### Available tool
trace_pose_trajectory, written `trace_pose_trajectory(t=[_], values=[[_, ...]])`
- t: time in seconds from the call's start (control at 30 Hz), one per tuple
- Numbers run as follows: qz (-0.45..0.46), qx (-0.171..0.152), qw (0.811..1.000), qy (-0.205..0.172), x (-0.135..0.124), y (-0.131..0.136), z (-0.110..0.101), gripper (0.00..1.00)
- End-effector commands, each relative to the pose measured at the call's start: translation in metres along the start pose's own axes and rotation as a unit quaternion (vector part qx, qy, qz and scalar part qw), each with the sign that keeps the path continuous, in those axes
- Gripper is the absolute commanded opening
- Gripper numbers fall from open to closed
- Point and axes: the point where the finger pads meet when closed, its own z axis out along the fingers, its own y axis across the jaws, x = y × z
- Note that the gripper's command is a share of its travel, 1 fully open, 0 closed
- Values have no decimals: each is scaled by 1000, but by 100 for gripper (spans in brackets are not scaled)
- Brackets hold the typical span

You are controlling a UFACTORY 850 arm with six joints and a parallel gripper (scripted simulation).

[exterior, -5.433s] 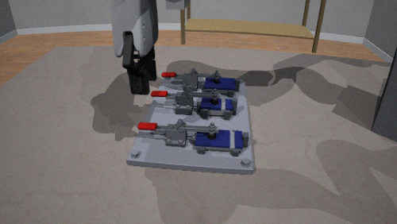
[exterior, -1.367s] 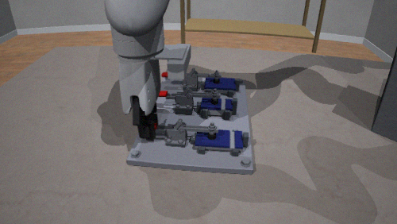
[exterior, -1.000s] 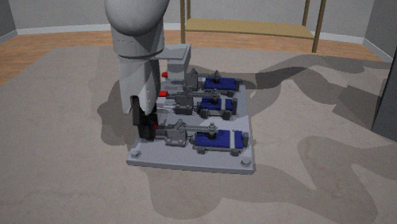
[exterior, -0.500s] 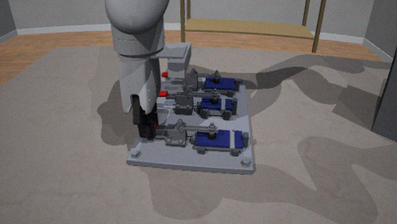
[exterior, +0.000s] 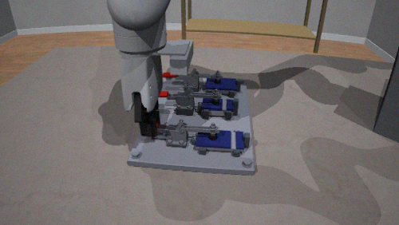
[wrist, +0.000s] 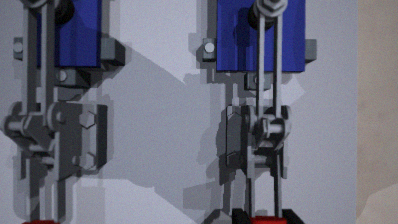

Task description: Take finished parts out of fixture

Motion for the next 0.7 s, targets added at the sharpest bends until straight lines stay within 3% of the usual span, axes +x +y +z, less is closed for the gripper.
trace_pose_trajectory(t=[0.0,0.67], values=[[0,0,1000,-1,0,0,-4,0],[0,0,1000,-1,9,0,-14,0]])
